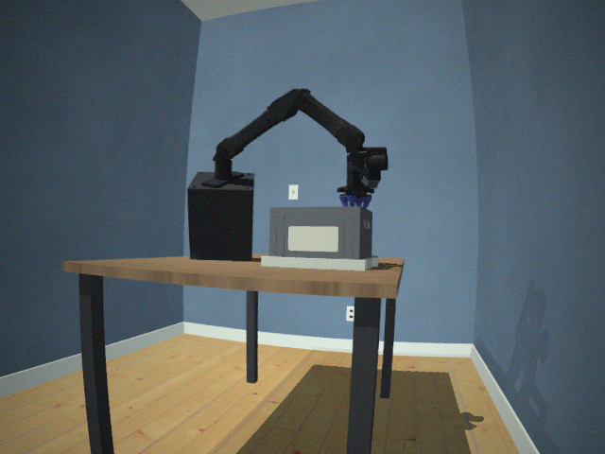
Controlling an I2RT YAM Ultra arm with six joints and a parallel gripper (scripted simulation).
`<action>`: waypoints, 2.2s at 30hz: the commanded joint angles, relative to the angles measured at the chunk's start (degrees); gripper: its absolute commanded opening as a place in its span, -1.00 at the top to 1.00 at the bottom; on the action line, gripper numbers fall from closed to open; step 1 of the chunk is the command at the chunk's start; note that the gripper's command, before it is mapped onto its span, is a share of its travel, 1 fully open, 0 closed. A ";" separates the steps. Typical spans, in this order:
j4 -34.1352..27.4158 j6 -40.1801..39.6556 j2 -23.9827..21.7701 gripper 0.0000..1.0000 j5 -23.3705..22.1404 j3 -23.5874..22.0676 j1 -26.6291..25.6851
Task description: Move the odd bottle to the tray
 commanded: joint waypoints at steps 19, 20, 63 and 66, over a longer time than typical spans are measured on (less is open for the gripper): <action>-2.74 1.21 -4.01 1.00 0.68 -0.17 1.74; -2.90 1.27 -4.14 1.00 0.69 -0.30 1.79; -5.43 2.24 -6.43 1.00 0.88 0.01 2.76; -5.43 2.23 -6.43 1.00 0.88 0.01 2.76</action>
